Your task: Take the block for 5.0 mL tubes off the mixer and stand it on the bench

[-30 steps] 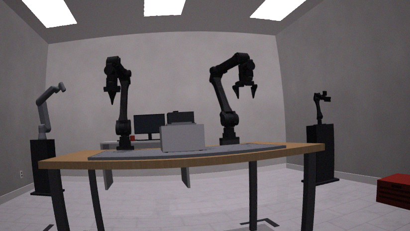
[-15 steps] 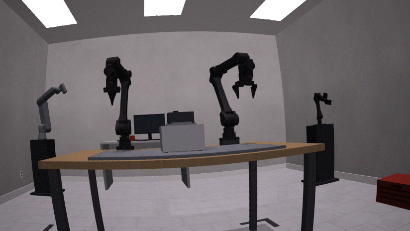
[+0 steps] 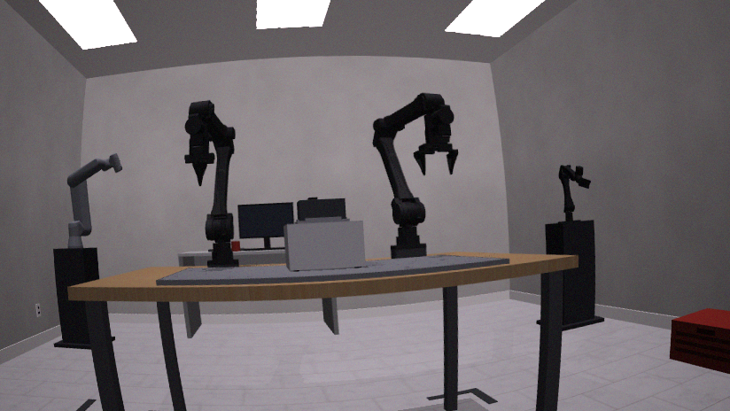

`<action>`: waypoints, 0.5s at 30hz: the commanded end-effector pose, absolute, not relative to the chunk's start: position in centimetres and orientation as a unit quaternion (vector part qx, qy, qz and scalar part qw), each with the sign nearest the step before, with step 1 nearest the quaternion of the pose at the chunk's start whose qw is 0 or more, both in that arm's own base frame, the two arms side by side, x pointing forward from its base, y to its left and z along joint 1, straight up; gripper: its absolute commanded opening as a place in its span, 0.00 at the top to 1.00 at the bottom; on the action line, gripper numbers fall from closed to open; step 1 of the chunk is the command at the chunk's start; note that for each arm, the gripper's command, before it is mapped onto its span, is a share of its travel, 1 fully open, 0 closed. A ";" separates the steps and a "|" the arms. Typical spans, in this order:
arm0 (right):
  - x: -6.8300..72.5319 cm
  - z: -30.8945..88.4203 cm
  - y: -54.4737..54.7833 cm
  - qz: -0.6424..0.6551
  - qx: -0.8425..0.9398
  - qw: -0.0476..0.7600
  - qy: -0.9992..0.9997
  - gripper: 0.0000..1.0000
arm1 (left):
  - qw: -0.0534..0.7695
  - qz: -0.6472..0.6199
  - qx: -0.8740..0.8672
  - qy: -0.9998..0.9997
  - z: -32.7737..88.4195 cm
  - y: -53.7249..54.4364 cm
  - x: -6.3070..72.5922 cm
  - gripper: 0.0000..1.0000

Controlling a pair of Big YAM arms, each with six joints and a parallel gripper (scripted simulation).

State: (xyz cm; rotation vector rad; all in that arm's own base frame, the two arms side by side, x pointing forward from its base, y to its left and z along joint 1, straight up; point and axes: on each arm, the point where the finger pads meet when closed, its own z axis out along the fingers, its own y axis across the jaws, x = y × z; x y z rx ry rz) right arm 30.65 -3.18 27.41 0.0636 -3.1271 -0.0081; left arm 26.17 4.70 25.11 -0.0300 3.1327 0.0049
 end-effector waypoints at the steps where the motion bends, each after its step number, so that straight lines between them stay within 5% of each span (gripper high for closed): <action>1: 30.0 27.6 -3.5 -0.002 0.018 0.011 -1.000 1.00 | 0.025 0.006 0.019 1.000 26.6 3.8 28.1 0.00; 15: 29.6 27.8 -3.4 -0.002 0.016 0.011 -1.000 1.00 | 0.029 0.002 0.179 0.983 26.8 -4.1 31.3 0.00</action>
